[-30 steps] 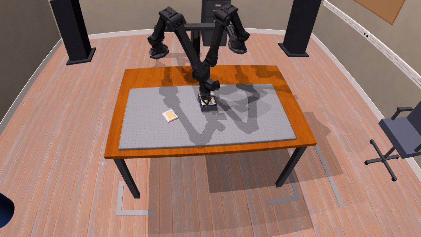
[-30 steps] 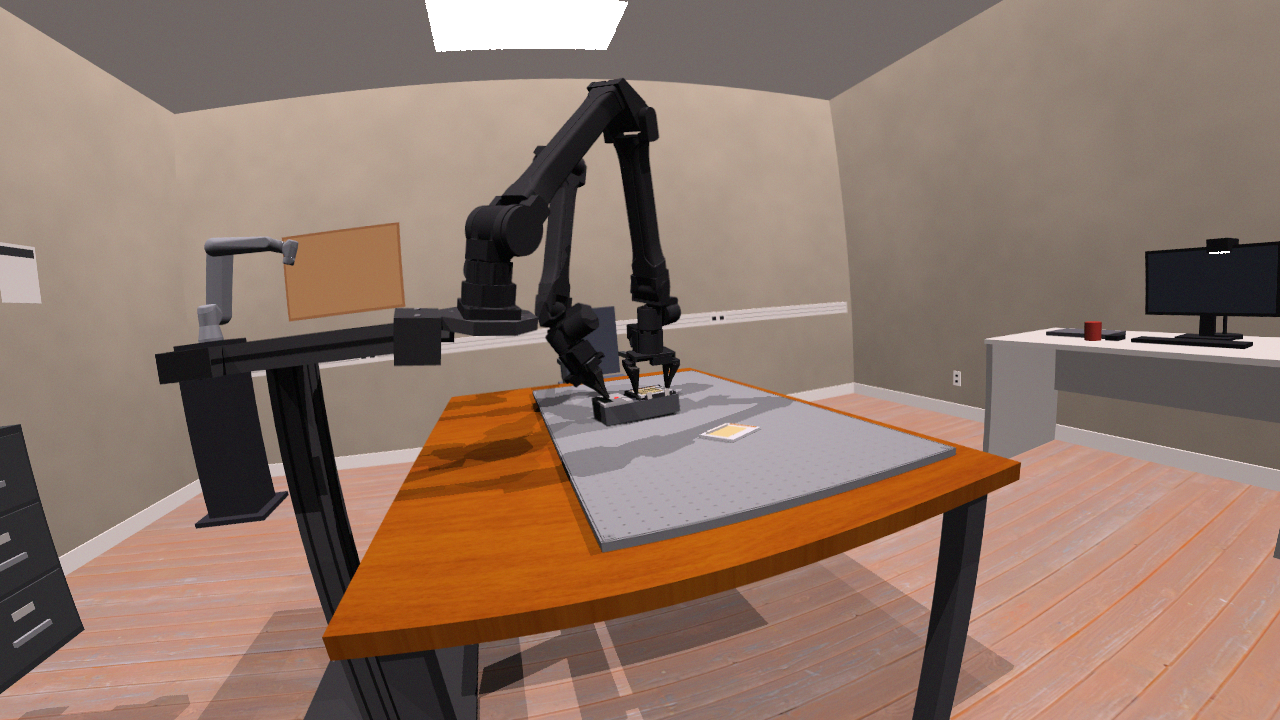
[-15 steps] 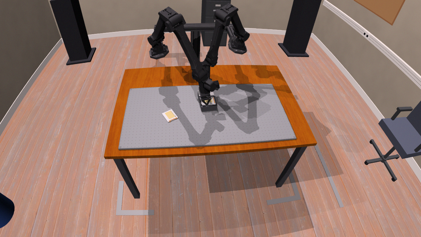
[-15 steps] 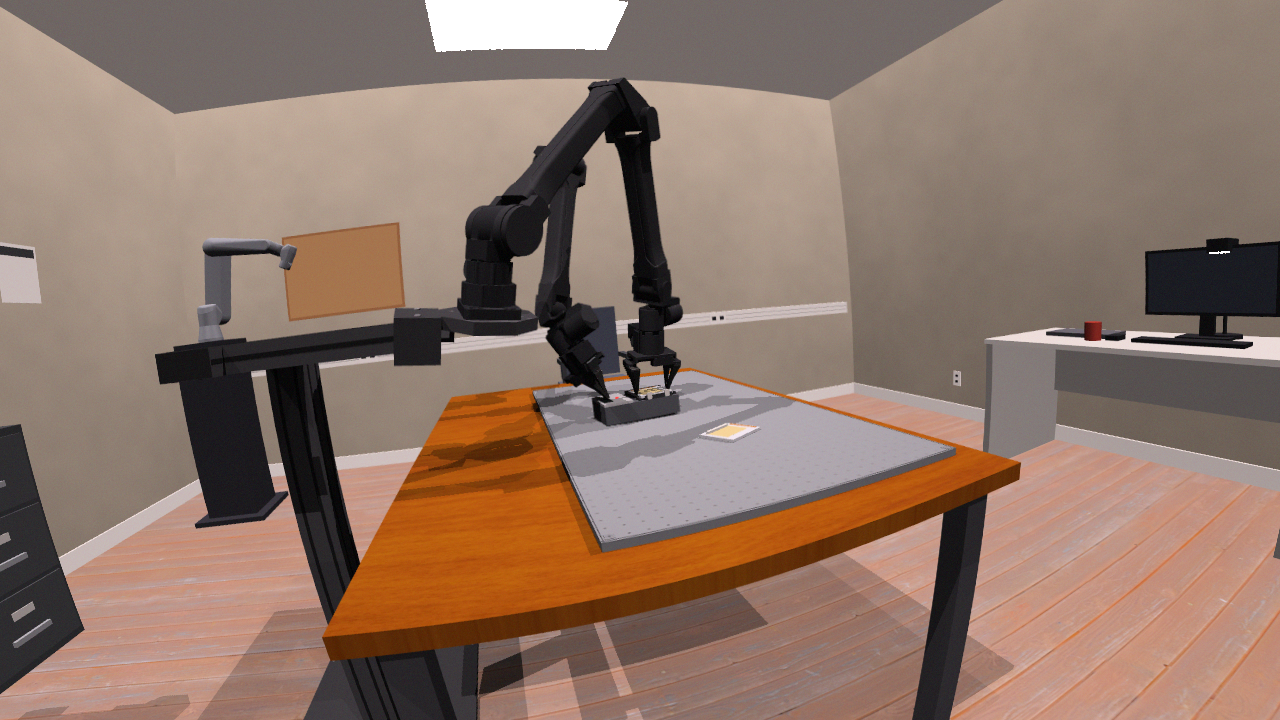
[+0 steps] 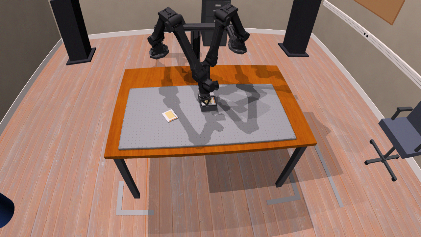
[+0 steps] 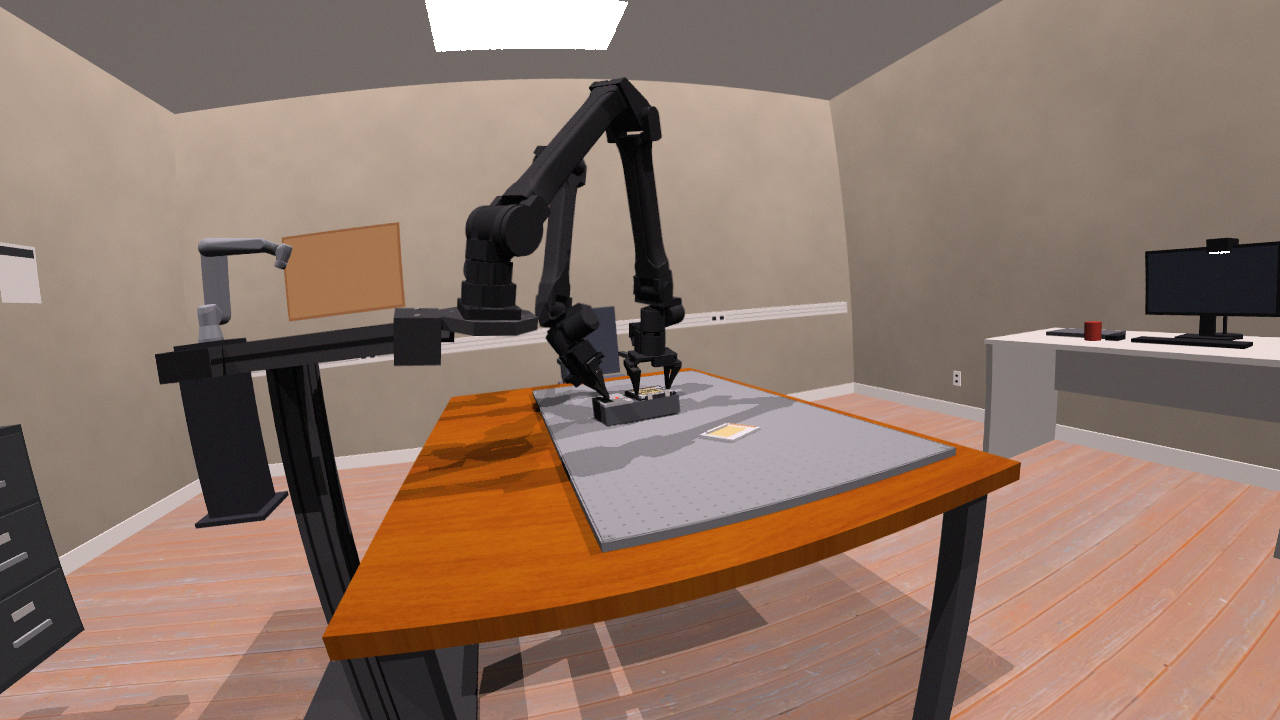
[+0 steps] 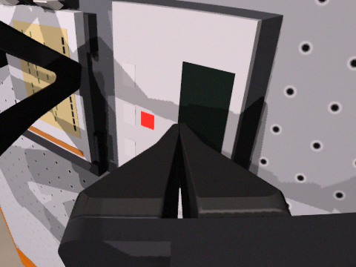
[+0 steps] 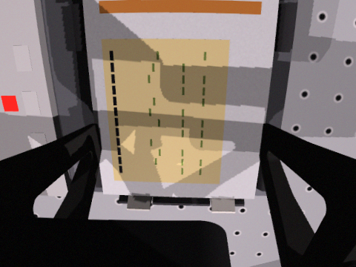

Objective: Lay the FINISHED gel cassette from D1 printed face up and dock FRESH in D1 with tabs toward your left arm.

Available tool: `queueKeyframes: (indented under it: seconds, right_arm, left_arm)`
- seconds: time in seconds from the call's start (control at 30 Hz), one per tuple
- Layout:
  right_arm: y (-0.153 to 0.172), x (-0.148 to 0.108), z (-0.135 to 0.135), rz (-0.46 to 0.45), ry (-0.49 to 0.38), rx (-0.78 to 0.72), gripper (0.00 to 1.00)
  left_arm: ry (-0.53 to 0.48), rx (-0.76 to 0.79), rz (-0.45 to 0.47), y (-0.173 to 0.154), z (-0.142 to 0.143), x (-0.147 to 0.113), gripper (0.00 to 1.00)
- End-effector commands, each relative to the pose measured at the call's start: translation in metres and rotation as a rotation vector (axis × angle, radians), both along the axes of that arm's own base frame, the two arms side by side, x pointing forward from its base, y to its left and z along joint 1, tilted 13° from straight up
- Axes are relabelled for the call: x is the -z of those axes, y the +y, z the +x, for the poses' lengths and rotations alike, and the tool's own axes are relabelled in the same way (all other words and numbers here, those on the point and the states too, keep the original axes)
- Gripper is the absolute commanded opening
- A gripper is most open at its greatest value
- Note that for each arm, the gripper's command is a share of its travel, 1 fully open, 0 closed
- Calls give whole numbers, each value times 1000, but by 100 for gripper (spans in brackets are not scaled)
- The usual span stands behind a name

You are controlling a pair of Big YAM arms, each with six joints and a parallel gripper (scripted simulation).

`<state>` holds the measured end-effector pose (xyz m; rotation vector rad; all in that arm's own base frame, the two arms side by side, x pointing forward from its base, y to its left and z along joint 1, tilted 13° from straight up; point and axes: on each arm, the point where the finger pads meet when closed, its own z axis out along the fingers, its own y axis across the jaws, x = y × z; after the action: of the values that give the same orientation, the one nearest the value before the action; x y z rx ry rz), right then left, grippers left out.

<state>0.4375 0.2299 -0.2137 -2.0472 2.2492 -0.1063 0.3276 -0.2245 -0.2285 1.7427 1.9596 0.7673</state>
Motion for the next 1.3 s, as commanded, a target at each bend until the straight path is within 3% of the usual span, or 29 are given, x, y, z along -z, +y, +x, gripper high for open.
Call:
queueKeyframes:
  seconds: [0.0, 1.27]
  right_arm:
    - [8, -19, 5, 25, -28, -32, 0]
    - [6, -17, 8, 75, -19, -50, 0]
  left_arm:
    - [120, -10, 81, 39, -25, 48, 0]
    - [120, -10, 81, 39, -25, 48, 0]
